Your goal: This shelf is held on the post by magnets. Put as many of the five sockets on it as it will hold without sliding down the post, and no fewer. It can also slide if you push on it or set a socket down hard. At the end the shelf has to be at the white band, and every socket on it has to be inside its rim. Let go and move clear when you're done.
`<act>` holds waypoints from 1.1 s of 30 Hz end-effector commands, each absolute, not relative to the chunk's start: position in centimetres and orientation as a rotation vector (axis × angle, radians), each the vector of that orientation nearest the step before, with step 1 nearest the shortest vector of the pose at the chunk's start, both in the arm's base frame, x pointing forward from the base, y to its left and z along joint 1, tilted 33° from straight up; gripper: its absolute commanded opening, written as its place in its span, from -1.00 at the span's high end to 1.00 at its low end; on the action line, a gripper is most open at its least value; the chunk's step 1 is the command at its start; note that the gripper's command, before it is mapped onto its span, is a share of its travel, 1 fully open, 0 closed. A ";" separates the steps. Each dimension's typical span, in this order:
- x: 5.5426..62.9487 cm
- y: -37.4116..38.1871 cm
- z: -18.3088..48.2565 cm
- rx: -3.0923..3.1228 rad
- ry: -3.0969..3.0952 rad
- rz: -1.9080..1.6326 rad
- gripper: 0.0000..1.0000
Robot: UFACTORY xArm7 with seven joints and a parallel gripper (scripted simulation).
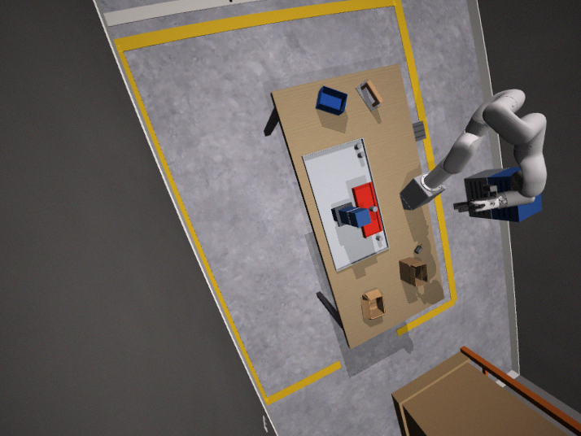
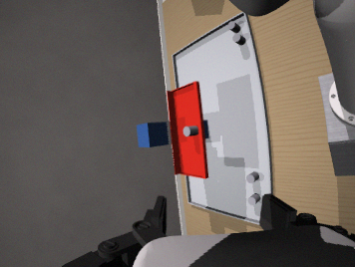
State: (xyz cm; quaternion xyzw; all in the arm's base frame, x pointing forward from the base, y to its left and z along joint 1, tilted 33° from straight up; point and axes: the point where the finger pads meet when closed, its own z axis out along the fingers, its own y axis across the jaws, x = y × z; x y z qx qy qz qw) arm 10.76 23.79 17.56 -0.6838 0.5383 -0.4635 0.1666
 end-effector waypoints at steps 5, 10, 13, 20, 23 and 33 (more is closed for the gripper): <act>10.7 23.9 17.6 -1.946 1.533 -1.316 -1.00; 10.7 23.9 17.6 -1.946 1.533 -1.316 -1.00; 10.7 23.9 17.6 -1.946 1.533 -1.316 -1.00; 11.7 23.6 17.1 -1.988 1.574 -1.327 -1.00; 14.6 22.5 15.4 -2.119 1.706 -1.333 -1.00; 22.3 17.7 11.7 -2.397 2.062 -1.133 -1.00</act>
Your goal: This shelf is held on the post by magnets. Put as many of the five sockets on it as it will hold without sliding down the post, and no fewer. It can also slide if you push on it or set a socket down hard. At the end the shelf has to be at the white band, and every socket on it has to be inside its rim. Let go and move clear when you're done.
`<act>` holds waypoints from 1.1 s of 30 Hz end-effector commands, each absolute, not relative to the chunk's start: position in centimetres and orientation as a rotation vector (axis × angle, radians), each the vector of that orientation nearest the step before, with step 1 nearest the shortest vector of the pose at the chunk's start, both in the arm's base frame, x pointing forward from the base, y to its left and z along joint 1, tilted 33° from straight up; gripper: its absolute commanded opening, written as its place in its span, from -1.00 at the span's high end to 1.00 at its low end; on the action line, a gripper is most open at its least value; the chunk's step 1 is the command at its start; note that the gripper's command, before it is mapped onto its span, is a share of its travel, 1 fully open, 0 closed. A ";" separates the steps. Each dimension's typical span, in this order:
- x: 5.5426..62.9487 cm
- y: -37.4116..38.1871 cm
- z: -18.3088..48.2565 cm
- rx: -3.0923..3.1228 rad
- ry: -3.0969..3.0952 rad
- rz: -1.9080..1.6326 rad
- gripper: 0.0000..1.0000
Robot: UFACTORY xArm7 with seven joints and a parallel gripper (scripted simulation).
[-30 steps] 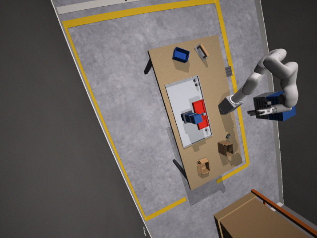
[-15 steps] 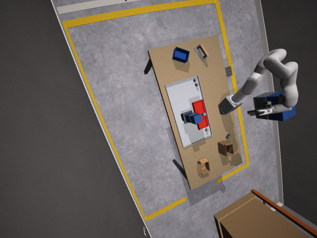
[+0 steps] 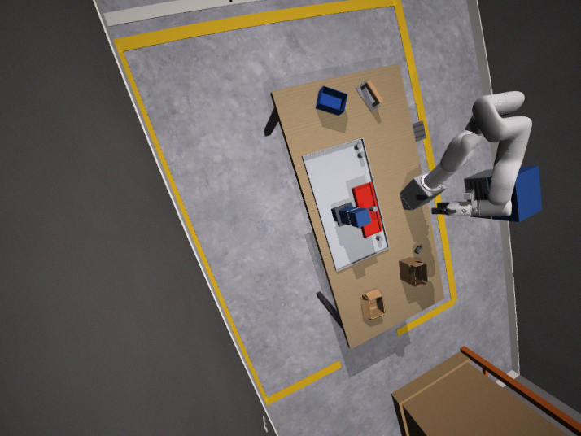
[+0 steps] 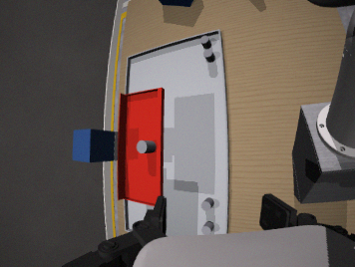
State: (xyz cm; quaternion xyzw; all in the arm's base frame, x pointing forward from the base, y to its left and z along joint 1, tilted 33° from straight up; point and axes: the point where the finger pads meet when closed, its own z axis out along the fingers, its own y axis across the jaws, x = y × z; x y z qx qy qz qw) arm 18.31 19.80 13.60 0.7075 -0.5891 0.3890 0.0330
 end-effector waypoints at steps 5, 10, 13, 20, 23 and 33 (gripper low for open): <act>25.0 15.1 10.5 2.039 -1.810 0.824 -1.00; 28.1 11.5 9.4 1.993 -1.845 0.646 -1.00; 28.3 11.1 9.3 1.990 -1.849 0.632 -1.00; 28.4 10.9 9.3 1.988 -1.850 0.625 -1.00; 28.4 10.9 9.3 1.988 -1.850 0.625 -1.00; 28.2 11.4 9.0 1.923 -1.931 0.642 -0.23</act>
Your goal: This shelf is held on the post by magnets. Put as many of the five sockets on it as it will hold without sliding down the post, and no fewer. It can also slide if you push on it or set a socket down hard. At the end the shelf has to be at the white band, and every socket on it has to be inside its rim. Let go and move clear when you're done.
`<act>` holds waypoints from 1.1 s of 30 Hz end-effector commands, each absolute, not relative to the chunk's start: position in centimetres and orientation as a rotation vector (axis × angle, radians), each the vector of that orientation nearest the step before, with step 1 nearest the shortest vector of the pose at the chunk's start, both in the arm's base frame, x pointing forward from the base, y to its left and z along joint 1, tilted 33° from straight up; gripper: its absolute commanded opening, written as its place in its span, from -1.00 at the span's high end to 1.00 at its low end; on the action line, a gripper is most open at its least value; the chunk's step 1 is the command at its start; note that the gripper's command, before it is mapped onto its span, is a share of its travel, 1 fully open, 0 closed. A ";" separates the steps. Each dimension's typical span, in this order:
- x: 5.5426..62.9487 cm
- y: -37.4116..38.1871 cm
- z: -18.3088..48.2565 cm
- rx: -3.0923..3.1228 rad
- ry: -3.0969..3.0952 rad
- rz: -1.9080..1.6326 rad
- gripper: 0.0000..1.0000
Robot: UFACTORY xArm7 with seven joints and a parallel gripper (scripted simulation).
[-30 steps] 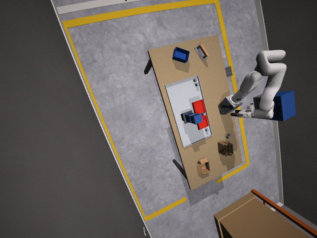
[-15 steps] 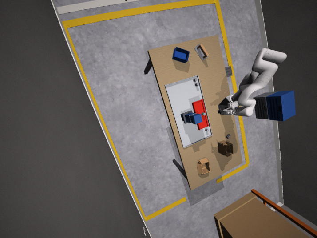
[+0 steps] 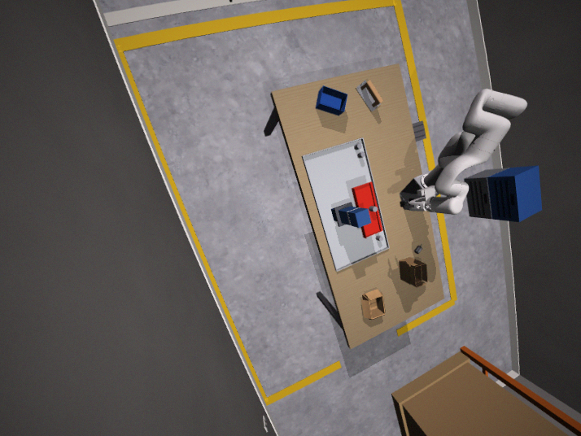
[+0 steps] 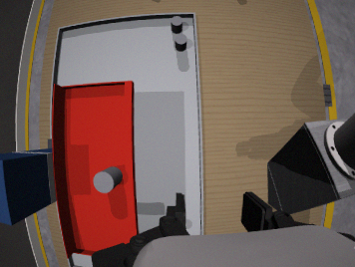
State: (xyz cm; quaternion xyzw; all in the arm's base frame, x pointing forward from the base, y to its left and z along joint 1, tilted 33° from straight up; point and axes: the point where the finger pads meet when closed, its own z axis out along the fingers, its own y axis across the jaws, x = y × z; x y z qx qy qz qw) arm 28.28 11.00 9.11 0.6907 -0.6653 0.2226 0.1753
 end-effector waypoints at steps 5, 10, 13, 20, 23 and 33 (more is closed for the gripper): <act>27.8 12.6 8.4 1.738 -2.132 0.685 -0.23; 27.2 14.2 7.4 1.471 -2.370 0.740 -0.23; 27.0 14.7 7.0 1.386 -2.436 0.756 -0.23; 26.3 16.7 5.4 0.977 -2.698 0.821 -0.23; 26.1 17.2 5.0 0.859 -2.759 0.837 -0.23; 25.2 19.7 2.3 0.204 -3.004 0.895 -0.23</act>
